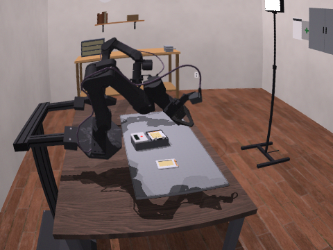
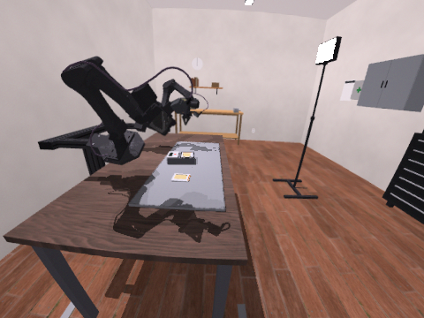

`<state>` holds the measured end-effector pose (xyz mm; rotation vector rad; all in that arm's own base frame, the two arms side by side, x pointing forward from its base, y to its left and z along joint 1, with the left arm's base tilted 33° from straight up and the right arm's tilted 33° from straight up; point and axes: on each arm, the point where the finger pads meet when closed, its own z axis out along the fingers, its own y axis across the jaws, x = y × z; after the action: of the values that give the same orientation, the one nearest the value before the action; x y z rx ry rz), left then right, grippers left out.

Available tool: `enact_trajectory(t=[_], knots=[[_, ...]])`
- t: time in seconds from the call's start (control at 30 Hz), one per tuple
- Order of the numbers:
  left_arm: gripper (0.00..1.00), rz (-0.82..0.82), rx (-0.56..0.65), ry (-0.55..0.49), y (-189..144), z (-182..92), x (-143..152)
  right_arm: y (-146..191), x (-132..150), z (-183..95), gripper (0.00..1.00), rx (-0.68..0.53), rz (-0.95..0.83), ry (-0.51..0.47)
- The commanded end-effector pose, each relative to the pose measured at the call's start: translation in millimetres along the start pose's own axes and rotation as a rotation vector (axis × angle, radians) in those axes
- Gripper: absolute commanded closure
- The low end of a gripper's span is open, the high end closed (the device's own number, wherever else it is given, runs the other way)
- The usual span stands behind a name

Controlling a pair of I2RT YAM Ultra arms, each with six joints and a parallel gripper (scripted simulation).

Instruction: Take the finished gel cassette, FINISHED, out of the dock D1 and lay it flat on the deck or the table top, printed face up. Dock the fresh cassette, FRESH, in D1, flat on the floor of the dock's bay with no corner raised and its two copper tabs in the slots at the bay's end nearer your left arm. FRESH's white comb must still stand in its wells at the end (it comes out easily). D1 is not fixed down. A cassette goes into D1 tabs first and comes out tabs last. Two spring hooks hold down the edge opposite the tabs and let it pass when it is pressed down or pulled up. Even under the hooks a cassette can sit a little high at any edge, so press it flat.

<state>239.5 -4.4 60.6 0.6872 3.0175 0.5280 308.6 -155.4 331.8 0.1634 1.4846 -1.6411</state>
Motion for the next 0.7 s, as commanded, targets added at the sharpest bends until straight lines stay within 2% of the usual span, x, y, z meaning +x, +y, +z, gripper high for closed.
enact_trajectory(t=[0.0, 0.1, 0.2, 0.37, 0.67], knots=[[1.0, -0.163, -0.101, -0.021, 15.8, -2.1, 4.7, -1.9, -2.7, -0.1, 1.0, 0.003, 0.008, -0.009], [1.0, -0.193, -0.117, -0.021, 19.4, -1.9, 8.2, -1.9, -2.7, -0.1, 1.0, 0.003, 0.008, -0.009], [1.0, -0.281, -0.163, -0.026, 30.0, -1.5, 18.8, -1.9, -2.7, -0.1, 1.0, 0.003, 0.008, -0.009], [1.0, -0.422, -0.238, -0.033, 30.8, -1.5, 19.5, -1.9, -2.7, -0.1, 1.0, 0.003, 0.008, -0.009], [1.0, -0.422, -0.238, -0.033, 30.8, -1.5, 19.5, -1.9, -2.7, -0.1, 1.0, 0.003, 0.008, -0.009]])
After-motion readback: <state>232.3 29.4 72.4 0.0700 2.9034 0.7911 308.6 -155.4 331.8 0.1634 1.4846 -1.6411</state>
